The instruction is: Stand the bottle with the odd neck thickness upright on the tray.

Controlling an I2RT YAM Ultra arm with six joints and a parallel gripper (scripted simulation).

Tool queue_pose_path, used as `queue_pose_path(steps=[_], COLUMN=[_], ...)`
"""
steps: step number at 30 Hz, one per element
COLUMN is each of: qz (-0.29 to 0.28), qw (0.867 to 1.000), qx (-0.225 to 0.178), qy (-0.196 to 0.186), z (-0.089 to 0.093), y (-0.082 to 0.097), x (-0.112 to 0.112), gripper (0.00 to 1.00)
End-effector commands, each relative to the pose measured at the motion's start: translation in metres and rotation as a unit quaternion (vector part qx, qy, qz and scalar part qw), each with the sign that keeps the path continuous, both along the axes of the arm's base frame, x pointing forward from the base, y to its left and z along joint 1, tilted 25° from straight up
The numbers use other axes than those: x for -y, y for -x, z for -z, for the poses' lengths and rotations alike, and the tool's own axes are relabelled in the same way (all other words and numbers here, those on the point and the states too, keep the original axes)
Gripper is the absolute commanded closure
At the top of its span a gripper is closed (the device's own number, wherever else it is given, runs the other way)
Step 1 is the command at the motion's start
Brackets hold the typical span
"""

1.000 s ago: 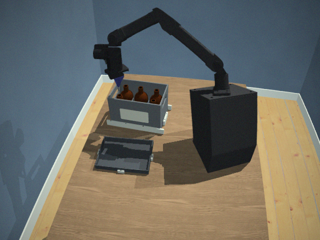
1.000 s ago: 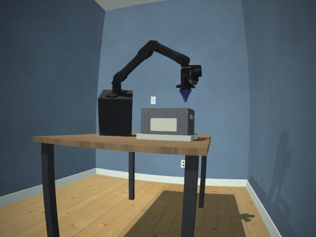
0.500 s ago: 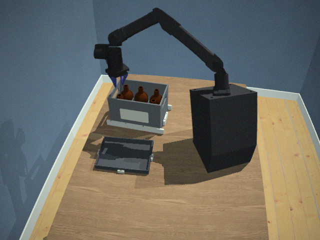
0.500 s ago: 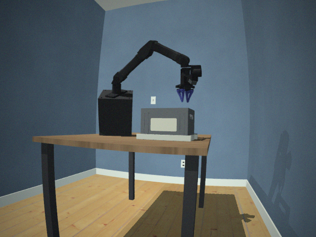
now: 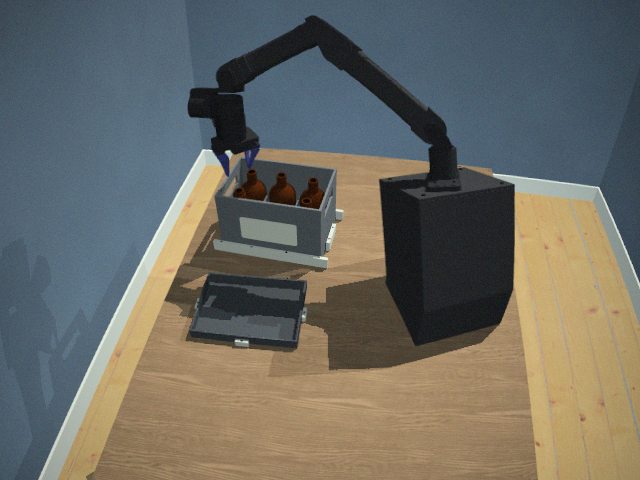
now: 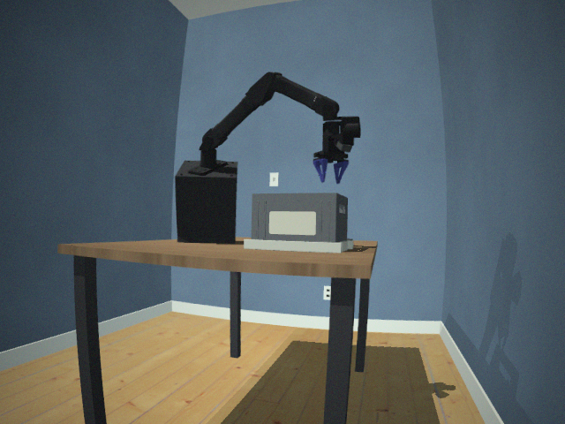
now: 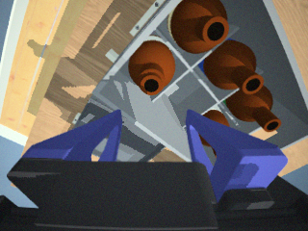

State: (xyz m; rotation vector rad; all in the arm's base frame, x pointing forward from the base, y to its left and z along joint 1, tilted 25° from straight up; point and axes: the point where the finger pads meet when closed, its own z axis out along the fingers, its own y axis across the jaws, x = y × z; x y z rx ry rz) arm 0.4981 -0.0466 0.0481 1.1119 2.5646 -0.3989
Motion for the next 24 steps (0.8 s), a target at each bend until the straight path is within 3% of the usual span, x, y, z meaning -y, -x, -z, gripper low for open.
queue_pose_path(steps=[1,24], qz=[-0.006,-0.007], qw=[1.000,1.000], qx=[0.023,0.024], qy=[0.003,0.003], z=[-0.0189,-0.0166], y=[-0.0049,-0.0058], x=[-0.0083,-0.0081], gripper=[0.39,0.39])
